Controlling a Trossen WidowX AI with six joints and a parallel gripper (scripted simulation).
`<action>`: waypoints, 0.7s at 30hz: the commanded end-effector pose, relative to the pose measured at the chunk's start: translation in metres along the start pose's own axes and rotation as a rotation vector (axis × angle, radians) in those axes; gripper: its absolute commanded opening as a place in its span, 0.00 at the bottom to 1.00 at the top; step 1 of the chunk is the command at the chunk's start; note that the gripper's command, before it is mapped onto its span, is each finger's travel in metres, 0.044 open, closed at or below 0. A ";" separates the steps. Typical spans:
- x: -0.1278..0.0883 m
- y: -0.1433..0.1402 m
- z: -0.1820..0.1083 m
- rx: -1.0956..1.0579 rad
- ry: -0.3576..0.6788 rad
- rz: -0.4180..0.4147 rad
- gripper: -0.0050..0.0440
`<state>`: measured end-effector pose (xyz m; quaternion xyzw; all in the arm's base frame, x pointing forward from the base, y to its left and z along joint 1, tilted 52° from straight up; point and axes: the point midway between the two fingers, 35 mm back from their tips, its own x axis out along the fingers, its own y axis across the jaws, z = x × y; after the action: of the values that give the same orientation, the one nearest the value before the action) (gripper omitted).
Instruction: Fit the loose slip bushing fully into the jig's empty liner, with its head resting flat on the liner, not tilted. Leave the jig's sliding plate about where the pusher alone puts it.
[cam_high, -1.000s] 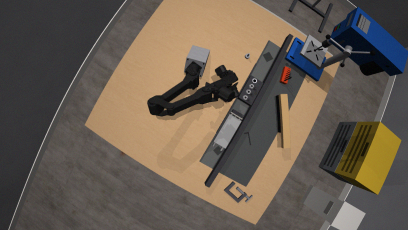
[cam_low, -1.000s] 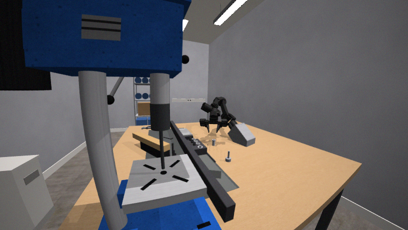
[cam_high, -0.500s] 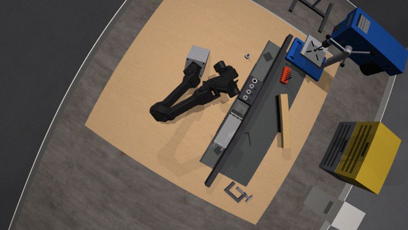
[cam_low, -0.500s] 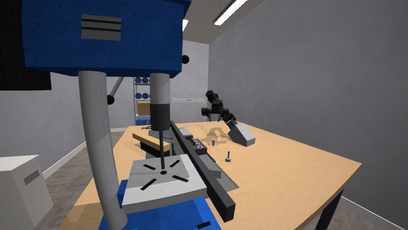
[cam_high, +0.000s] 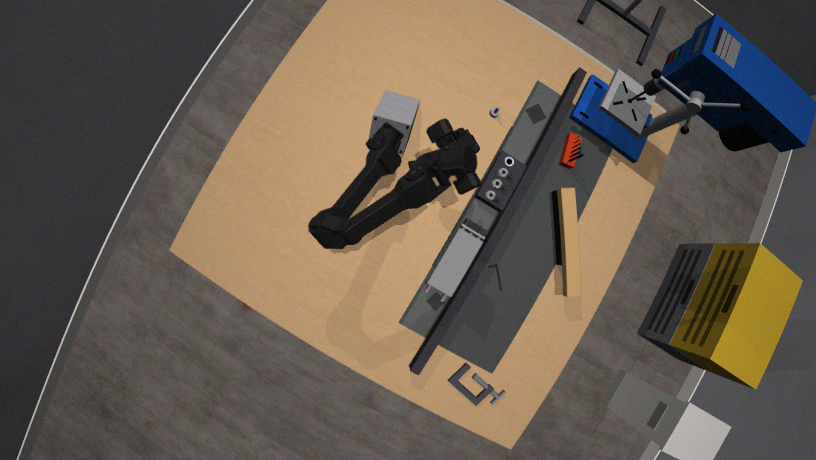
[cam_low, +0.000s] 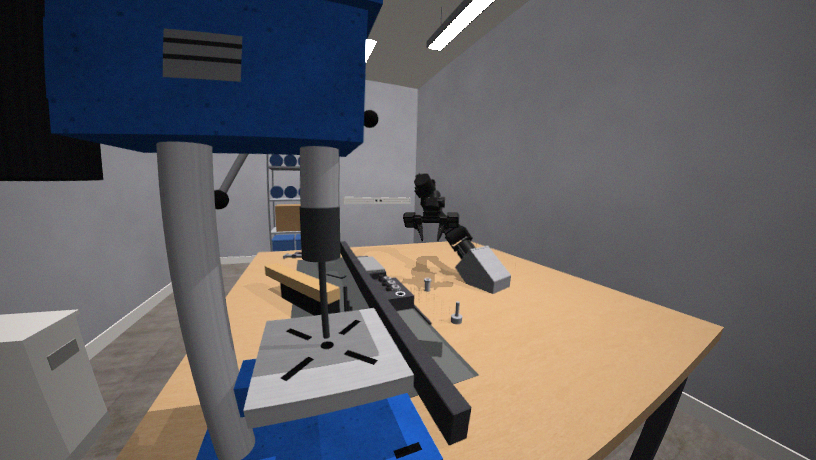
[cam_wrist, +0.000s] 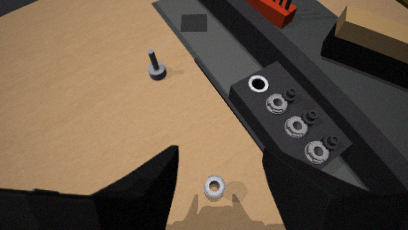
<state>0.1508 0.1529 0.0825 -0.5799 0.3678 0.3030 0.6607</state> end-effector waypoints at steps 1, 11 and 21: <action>0.004 -0.004 0.002 0.026 0.157 0.016 0.58; 0.021 -0.004 0.001 0.029 0.551 -0.006 0.58; 0.031 -0.004 0.000 0.000 0.756 -0.051 0.58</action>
<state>0.1662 0.1479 0.0579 -0.6575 0.5591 0.0834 0.4982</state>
